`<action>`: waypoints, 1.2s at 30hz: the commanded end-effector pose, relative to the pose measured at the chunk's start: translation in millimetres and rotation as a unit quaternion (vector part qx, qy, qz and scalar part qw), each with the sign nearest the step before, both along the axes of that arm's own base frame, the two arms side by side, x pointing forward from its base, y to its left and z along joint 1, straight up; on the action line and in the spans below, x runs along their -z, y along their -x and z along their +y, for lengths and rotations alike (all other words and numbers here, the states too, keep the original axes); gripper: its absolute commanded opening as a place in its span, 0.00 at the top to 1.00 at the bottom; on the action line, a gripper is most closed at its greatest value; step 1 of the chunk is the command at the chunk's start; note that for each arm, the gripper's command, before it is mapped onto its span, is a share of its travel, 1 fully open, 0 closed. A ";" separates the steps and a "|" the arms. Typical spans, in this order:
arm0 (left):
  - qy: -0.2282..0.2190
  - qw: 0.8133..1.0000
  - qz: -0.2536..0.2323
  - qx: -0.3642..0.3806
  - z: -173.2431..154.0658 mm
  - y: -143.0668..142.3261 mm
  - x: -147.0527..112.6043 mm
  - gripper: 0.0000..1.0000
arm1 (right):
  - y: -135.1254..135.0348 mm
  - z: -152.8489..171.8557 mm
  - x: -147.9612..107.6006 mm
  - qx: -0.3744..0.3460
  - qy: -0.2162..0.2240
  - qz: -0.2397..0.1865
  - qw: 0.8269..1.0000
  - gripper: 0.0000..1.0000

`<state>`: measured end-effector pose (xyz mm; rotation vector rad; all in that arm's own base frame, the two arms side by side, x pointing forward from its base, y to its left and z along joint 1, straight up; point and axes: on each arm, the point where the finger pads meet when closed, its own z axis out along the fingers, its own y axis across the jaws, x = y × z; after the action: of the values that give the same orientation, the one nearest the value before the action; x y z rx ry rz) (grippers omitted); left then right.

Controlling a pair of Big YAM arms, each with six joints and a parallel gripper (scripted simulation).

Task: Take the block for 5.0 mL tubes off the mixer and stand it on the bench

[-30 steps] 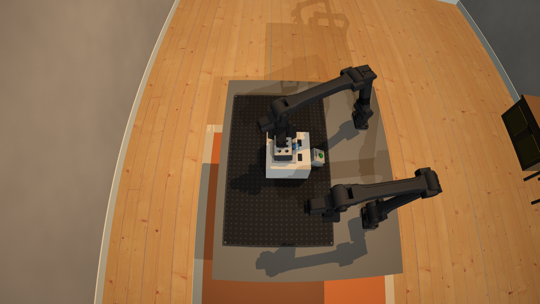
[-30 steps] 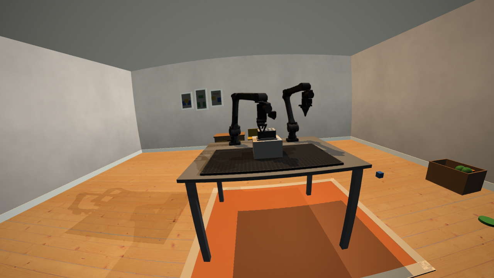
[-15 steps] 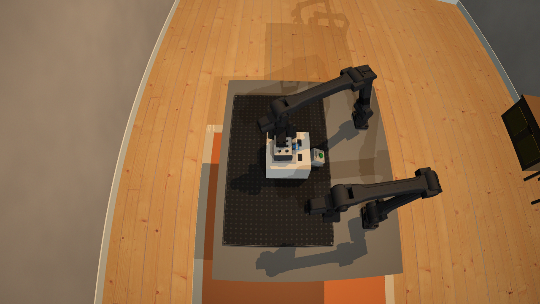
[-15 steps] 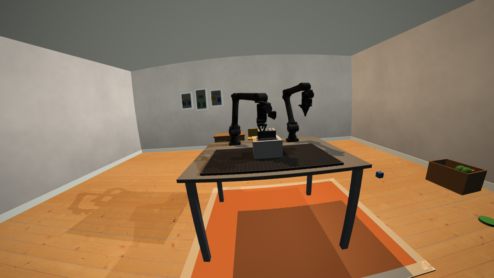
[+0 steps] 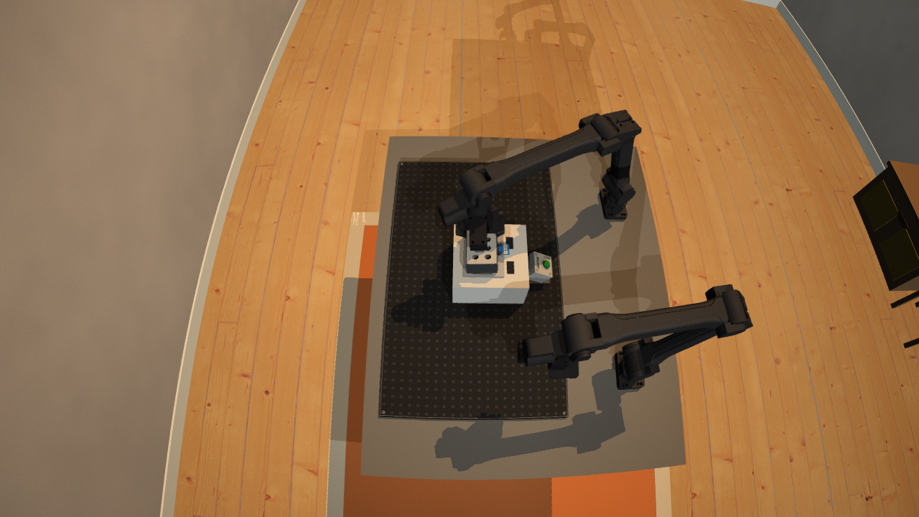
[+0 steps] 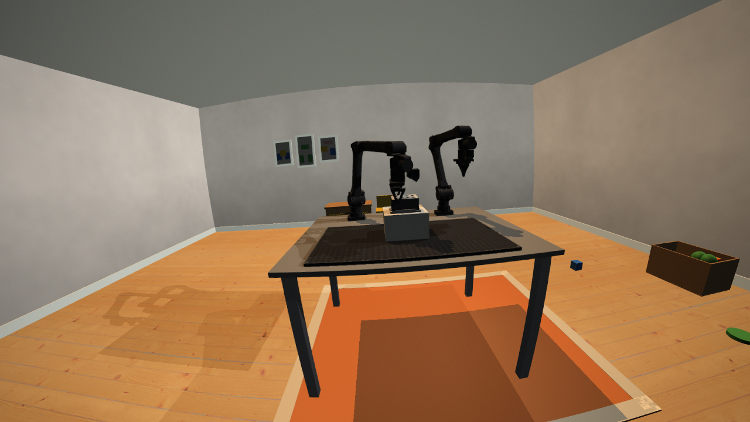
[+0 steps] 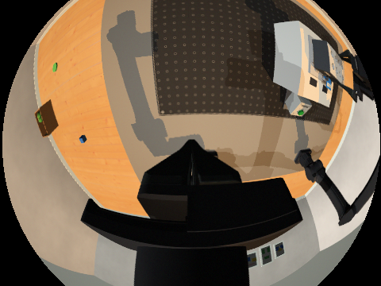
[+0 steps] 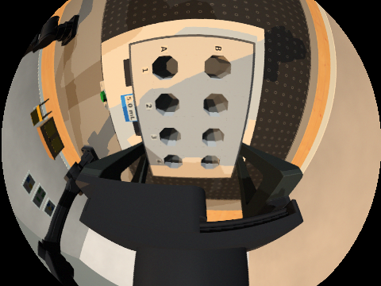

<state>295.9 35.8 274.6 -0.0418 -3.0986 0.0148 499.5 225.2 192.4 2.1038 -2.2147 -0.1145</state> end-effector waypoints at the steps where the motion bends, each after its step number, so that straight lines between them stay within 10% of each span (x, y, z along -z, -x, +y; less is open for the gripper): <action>1: 0.001 1.000 0.005 0.005 -2.1 -1.4 0.2 1.00 | -8.8 3.6 -24.5 0.013 -0.014 -0.027 0.999 1.00; 36: 0.001 1.000 0.004 0.006 -2.0 -1.6 0.1 1.00 | -7.9 3.5 -25.1 0.013 -0.015 -0.027 0.999 1.00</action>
<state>295.4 35.7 275.6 -0.0418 -3.1020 0.0141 499.5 225.2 192.4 2.1039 -2.2148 -0.1145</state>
